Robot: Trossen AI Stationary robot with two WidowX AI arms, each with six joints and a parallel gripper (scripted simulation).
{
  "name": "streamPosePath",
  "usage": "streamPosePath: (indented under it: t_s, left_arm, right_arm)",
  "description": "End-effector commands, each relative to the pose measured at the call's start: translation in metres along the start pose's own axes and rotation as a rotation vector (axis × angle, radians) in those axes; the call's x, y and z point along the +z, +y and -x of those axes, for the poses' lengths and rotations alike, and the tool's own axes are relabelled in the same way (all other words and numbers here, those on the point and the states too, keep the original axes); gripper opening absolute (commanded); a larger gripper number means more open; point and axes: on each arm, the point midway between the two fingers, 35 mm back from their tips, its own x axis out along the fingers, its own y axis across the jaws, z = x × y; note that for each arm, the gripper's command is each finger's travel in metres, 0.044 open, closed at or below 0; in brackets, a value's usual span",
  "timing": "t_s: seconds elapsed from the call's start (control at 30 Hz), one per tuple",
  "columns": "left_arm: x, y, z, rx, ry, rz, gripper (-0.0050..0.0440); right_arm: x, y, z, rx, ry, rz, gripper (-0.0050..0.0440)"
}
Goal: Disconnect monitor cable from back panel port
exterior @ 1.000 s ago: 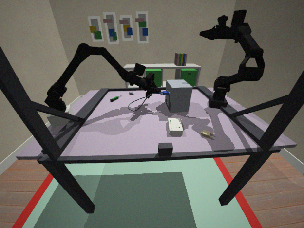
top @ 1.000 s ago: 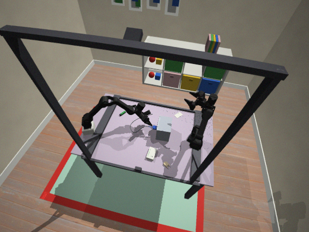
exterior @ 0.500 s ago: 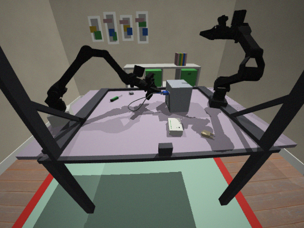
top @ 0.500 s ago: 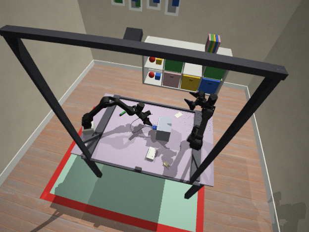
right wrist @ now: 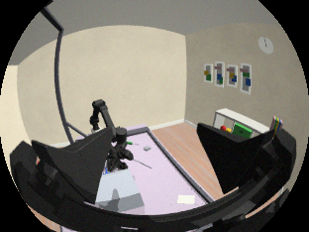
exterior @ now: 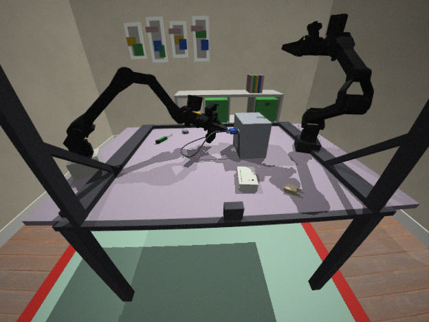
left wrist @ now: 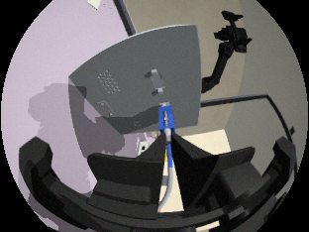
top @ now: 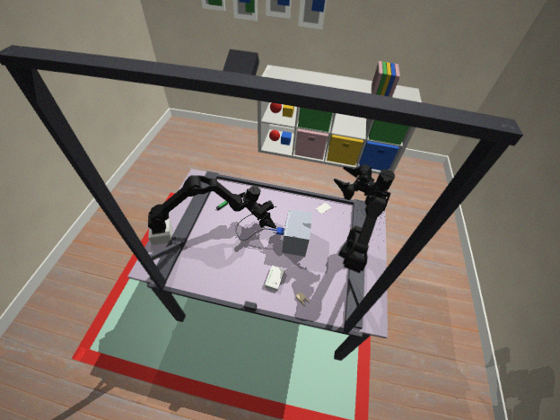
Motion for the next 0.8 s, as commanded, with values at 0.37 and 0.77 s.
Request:
streamPosePath:
  t_s: [0.37, 0.77]
  left_arm:
    - [0.0049, -0.0099, 0.0005, -0.083, -0.004, 0.069, 0.0000]
    - [0.0045, -0.0074, 0.0002, -0.152, -0.003, 0.168, 0.0000]
  right_arm:
    - [0.0029, 0.0011, 0.0003, 0.001, -0.001, 0.006, 0.0440]
    - [0.0029, 0.0011, 0.0003, 0.001, -0.001, 0.006, 0.0440]
